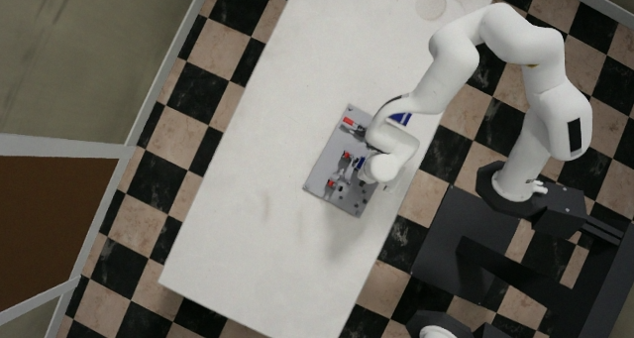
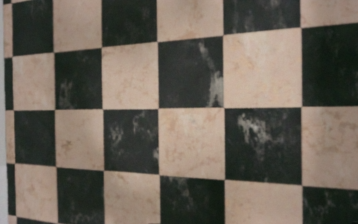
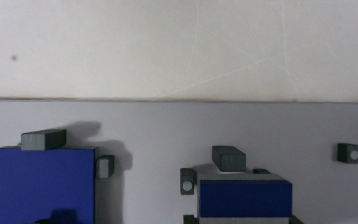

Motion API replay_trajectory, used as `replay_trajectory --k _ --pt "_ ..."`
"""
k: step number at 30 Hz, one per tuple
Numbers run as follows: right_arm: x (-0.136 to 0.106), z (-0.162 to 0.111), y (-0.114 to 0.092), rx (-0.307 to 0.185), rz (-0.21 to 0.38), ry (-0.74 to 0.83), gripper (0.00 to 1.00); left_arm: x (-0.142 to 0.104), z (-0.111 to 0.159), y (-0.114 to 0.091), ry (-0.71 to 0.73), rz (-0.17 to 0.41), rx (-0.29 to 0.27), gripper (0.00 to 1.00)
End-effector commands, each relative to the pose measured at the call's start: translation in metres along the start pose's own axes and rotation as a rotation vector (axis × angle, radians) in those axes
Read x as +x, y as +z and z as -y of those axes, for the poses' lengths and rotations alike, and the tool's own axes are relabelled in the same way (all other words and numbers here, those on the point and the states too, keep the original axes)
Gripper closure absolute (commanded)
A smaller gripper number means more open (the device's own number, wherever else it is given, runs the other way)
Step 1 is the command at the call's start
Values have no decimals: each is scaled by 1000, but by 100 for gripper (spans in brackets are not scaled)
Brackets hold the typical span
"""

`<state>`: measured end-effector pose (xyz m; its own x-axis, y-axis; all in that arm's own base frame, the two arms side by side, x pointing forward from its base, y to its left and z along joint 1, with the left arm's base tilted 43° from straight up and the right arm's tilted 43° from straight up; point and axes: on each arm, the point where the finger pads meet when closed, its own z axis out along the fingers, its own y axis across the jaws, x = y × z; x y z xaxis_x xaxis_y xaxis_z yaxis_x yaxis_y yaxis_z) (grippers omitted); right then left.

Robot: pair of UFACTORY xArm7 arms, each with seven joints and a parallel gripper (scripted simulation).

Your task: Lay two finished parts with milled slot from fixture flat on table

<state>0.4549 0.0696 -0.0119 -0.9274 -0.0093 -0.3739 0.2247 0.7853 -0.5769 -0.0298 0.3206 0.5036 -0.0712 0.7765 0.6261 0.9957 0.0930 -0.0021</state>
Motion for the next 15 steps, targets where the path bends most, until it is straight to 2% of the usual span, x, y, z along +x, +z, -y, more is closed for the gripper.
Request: replay_trajectory --k 1,8,15 --pt "1 -2 -13 -5 4 -1 100 1 0 -2 -2 -4 -1 0" --pt "4 -2 -25 -5 4 -1 100 1 0 -2 -2 -4 -1 0" --pt "5 -2 -28 -5 4 -1 100 1 0 -2 -2 -4 -1 0"
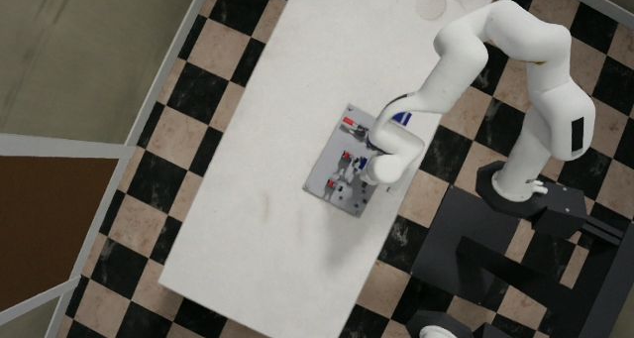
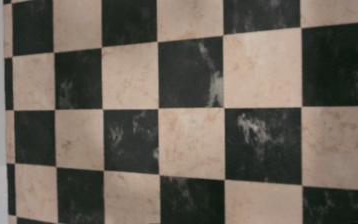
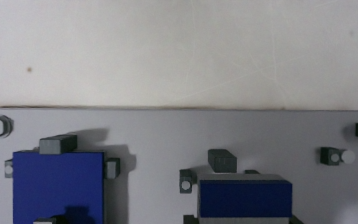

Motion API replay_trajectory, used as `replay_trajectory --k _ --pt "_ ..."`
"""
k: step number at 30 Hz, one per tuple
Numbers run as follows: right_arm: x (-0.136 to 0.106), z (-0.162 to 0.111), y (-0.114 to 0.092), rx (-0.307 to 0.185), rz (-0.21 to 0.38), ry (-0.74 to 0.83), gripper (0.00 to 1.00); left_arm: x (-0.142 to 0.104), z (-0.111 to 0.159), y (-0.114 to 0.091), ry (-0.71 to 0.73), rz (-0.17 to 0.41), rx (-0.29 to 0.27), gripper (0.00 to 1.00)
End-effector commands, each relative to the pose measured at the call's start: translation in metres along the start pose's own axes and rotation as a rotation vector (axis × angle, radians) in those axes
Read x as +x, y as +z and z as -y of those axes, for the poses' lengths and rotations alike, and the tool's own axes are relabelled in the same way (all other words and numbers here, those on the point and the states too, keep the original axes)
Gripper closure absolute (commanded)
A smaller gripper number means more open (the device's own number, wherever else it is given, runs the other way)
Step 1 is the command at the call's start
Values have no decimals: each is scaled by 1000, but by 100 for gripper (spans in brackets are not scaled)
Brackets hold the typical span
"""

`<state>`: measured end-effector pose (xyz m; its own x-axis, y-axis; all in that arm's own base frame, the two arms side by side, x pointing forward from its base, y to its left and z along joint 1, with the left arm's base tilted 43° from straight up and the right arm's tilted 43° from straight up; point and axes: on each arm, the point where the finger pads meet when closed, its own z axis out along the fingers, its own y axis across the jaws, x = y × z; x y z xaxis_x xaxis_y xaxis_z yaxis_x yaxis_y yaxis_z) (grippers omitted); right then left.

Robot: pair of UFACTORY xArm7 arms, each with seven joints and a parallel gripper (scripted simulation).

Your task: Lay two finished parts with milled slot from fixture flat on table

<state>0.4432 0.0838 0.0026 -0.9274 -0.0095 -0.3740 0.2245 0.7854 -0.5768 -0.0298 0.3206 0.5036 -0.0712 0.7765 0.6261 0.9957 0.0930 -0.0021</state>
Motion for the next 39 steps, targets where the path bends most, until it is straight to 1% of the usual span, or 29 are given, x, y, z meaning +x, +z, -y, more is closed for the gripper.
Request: replay_trajectory --k 1,29,39 --pt "0 -2 -5 -5 4 -1 100 1 0 -2 -2 -4 -1 0" --pt "0 -1 -5 -5 4 -1 100 1 0 -2 -2 -4 -1 0" --pt "0 6 -5 -5 4 -1 100 1 0 -2 -2 -4 -1 0"
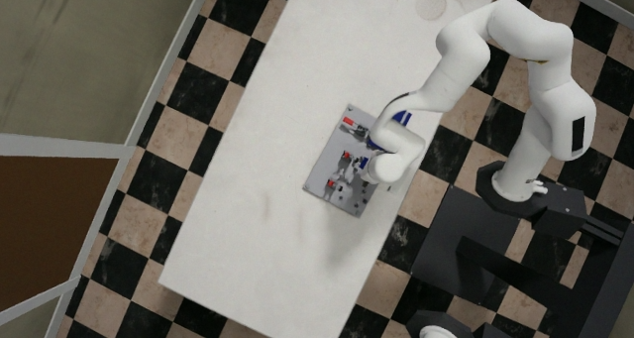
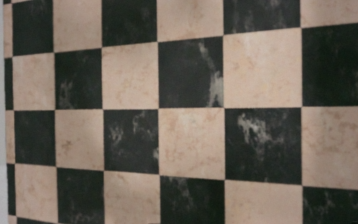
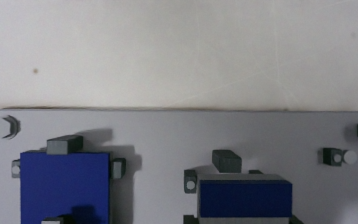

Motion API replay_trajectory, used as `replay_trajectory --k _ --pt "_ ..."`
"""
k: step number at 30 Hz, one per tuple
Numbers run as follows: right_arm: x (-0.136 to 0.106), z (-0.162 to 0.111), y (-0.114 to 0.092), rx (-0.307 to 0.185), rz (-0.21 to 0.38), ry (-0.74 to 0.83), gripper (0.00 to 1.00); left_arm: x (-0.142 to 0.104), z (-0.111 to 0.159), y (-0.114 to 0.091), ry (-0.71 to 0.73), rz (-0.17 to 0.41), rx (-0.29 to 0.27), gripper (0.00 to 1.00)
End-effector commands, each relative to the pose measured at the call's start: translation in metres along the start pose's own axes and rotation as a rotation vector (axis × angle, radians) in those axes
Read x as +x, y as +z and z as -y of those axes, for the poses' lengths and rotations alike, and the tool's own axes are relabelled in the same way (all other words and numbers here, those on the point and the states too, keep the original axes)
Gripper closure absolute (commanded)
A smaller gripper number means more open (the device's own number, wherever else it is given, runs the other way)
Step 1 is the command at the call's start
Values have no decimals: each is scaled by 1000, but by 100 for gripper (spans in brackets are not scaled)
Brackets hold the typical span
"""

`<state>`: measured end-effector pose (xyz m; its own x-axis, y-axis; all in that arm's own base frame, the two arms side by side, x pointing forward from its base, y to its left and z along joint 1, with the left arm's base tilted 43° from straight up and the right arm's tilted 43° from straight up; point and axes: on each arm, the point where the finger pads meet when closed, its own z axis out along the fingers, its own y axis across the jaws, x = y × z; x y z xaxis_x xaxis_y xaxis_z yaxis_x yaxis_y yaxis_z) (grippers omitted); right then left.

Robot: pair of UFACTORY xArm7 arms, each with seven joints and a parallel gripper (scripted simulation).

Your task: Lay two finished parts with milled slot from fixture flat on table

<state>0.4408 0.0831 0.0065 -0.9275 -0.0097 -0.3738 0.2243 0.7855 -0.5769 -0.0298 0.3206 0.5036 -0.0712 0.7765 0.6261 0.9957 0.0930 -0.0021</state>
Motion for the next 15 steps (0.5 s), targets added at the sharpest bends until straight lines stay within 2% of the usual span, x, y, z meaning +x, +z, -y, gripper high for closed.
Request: replay_trajectory --k 1,7,15 --pt "-1 4 -2 -5 4 0 100 1 0 -2 -2 -4 -1 0" --pt "-1 12 -2 -4 4 0 100 1 0 -2 -2 -4 -1 0" --pt "-1 35 -2 -4 4 0 100 1 0 -2 -2 -4 -1 0"
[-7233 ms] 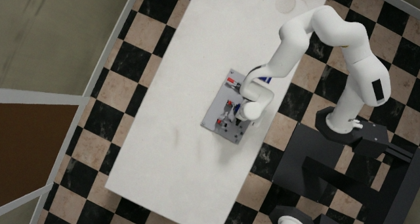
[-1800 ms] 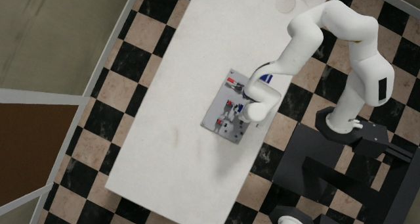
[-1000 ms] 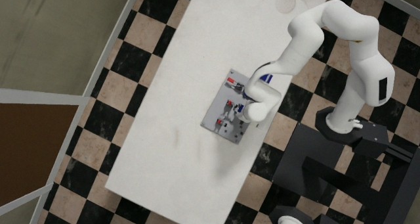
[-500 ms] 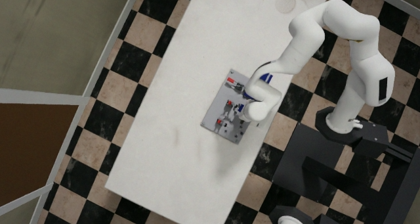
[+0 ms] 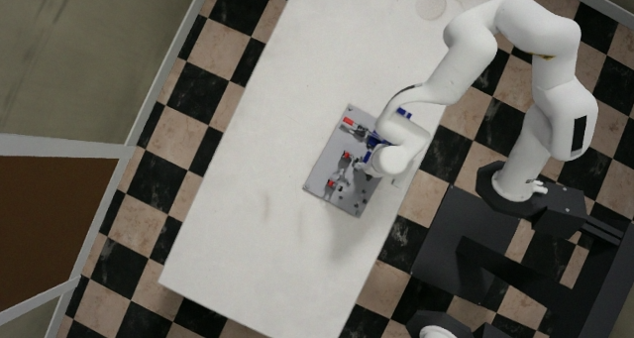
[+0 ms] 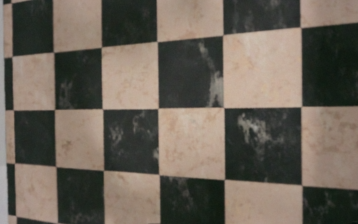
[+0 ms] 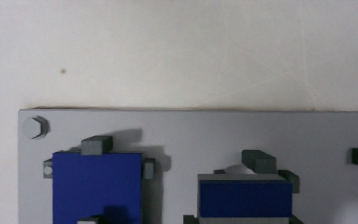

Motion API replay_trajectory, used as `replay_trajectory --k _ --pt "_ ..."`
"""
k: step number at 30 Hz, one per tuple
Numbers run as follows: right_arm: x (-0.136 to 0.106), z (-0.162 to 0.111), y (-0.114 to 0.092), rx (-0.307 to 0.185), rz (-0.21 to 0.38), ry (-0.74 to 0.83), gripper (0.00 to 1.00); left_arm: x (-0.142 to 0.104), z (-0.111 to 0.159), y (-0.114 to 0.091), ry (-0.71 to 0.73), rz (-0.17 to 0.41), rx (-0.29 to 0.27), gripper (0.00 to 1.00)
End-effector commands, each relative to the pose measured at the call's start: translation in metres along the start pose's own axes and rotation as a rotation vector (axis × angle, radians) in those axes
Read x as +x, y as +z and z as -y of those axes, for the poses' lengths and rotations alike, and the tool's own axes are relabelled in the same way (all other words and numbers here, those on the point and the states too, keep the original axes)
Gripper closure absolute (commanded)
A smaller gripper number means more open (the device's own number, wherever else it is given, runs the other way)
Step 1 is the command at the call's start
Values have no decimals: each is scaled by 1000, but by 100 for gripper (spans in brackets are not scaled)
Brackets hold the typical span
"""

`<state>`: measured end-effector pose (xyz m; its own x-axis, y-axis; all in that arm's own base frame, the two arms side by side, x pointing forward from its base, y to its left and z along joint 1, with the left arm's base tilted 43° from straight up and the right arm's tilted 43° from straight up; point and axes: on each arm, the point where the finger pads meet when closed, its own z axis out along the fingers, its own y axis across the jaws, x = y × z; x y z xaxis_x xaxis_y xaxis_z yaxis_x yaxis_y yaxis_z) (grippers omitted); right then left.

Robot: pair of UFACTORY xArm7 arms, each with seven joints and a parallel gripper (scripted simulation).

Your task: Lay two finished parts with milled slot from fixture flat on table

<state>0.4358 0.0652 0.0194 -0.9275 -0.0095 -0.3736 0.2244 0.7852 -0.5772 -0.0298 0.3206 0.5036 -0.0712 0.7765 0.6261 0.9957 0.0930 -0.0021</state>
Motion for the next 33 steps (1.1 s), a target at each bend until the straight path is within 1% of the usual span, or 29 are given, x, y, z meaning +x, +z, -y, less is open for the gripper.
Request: replay_trajectory --k 1,7,9,24,26,33 --pt "-1 16 -2 -5 4 0 100 1 0 -2 -2 -4 -1 0" --pt "-1 40 -2 -4 4 0 100 1 0 -2 -2 -4 -1 0" --pt "-1 40 -2 -4 4 0 100 1 0 -2 -2 -4 -1 0" --pt "-1 108 -2 -3 4 0 100 1 0 -2 -2 -4 -1 0" --pt "-1 108 -2 -3 4 0 100 1 0 -2 -2 -4 -1 0" --pt "-2 138 -2 -3 4 0 100 1 0 -2 -2 -4 -1 0"
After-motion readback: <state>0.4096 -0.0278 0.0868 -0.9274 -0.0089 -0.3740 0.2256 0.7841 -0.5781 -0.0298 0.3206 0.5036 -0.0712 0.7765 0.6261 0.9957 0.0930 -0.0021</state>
